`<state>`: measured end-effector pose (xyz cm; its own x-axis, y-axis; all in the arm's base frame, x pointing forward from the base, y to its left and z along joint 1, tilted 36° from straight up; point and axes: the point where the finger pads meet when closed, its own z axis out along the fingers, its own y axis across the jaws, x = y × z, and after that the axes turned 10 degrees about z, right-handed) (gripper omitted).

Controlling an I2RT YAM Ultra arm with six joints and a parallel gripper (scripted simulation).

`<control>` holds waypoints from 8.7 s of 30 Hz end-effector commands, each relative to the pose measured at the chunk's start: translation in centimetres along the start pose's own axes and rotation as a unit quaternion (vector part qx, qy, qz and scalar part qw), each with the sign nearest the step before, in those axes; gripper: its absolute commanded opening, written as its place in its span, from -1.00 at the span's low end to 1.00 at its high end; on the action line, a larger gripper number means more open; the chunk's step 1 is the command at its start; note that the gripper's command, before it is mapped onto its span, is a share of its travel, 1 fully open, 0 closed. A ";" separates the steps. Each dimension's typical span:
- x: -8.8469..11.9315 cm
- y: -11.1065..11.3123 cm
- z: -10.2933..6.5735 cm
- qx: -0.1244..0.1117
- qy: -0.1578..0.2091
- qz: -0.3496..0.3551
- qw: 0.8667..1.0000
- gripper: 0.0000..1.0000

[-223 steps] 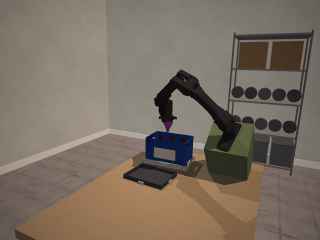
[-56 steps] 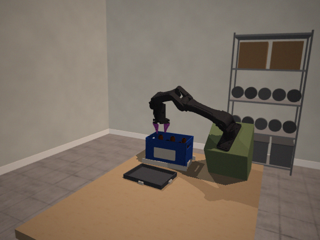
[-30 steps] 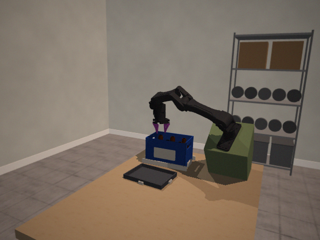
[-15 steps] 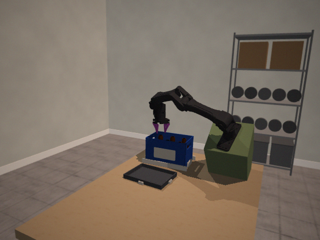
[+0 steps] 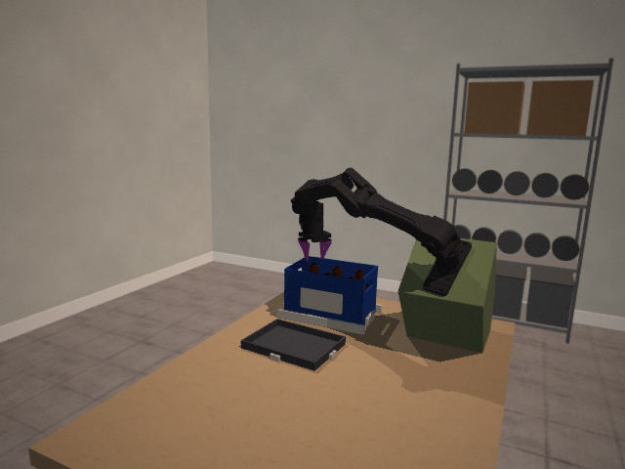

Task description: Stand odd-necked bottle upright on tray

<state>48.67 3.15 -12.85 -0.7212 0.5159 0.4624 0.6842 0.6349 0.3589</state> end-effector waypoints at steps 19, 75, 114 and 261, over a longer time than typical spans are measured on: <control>-0.7 0.6 -1.7 -0.011 -0.014 0.002 1.000 0.21; -0.7 0.3 -1.3 -0.009 -0.011 0.005 1.000 0.21; -0.9 0.4 -1.3 -0.009 -0.011 0.006 1.000 0.21; -0.8 0.7 1.7 -0.012 -0.015 0.003 1.000 0.21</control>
<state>48.83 5.11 -15.30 -0.7227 0.5162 0.4596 0.6831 0.6350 0.3608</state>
